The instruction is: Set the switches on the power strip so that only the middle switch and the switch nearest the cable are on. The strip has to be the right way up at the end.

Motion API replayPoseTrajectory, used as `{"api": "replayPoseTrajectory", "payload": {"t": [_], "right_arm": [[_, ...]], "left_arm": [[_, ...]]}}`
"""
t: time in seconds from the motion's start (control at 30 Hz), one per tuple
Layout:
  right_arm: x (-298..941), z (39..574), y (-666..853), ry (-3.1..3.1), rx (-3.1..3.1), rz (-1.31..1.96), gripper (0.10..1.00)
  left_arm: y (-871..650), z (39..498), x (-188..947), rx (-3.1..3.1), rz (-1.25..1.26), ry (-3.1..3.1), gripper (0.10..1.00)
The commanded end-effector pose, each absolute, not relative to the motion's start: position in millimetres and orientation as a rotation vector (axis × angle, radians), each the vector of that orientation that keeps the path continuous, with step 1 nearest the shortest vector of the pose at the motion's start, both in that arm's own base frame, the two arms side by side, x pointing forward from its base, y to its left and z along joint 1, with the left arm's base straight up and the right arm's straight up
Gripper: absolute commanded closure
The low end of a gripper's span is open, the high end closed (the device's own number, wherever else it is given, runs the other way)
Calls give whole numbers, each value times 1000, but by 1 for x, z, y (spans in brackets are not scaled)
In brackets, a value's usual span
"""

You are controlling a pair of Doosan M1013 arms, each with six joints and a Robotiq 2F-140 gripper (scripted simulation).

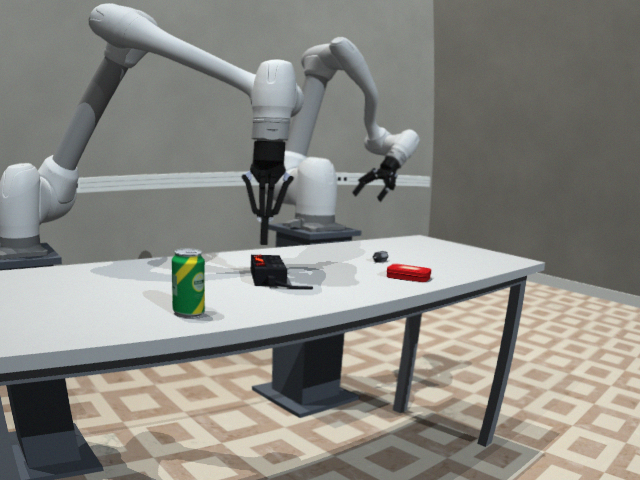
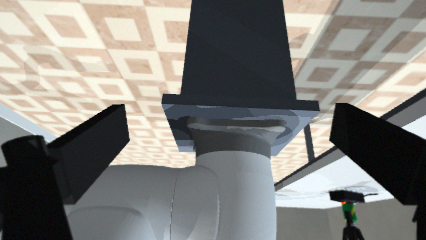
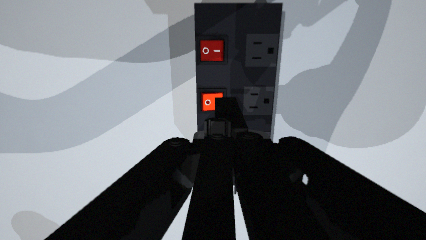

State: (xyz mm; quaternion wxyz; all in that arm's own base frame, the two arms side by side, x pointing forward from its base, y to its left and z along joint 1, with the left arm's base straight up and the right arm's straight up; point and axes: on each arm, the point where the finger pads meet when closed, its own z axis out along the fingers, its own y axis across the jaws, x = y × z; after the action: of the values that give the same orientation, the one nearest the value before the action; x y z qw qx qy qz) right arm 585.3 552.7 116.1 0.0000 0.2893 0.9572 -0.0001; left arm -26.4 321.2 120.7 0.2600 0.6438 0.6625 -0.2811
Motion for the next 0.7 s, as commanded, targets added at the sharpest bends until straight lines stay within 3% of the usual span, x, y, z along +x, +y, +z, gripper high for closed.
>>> {"api": "replayPoseTrajectory", "payload": {"t": [0.0, 0.67], "right_arm": [[586, 117, 553, 3007, 909, 2, 999], [622, 131, 525, 3007, 909, 2, 999]], "left_arm": [[321, 121, -26, 1745, -761, 1795, 98], [321, 121, -26, 1745, -761, 1795, 98]]}}
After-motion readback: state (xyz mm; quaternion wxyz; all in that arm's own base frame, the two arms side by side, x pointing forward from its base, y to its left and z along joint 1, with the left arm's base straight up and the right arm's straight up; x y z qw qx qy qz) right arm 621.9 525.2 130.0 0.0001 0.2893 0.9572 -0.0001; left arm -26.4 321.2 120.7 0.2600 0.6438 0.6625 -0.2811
